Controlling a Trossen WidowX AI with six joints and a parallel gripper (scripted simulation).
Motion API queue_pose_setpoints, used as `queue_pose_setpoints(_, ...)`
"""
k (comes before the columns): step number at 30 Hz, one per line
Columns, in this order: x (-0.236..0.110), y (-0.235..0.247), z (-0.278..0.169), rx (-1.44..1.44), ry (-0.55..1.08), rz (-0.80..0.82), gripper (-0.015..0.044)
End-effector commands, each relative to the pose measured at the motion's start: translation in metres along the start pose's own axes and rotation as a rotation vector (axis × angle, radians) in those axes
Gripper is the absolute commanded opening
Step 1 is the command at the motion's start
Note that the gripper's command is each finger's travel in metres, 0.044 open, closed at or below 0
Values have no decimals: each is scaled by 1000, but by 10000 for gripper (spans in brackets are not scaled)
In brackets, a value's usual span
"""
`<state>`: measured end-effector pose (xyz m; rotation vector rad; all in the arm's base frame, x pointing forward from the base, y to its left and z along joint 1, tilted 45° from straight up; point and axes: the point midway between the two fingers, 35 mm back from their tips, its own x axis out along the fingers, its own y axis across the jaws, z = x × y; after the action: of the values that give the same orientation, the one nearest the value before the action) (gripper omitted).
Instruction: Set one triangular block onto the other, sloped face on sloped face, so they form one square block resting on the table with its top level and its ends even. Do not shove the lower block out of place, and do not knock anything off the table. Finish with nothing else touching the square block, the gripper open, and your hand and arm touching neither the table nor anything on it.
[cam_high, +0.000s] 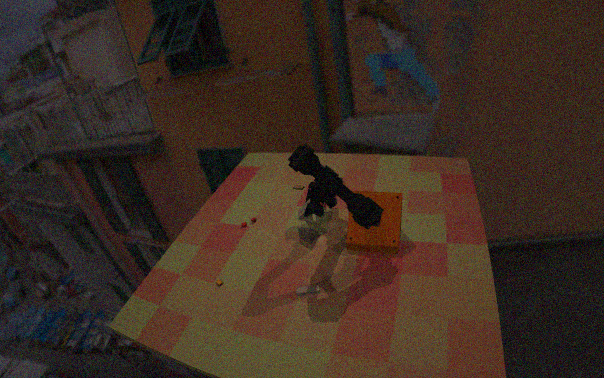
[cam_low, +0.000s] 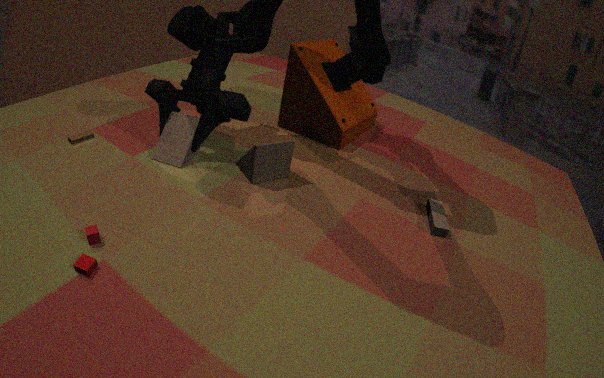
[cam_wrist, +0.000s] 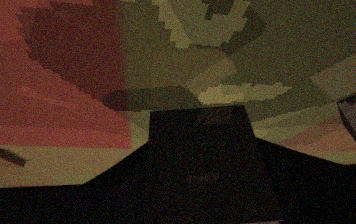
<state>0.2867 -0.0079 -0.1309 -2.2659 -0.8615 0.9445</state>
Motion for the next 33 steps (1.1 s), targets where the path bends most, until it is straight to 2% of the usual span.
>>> queue_pose_setpoints(1, -1, 0, -3, -9, 3, 0, 0)
queue_pose_setpoints(17, -1, 1, -3, -5, -18, 1, 0)
queue_pose_setpoints(33, -1, 1, -32, -2, -448, -3, 0)
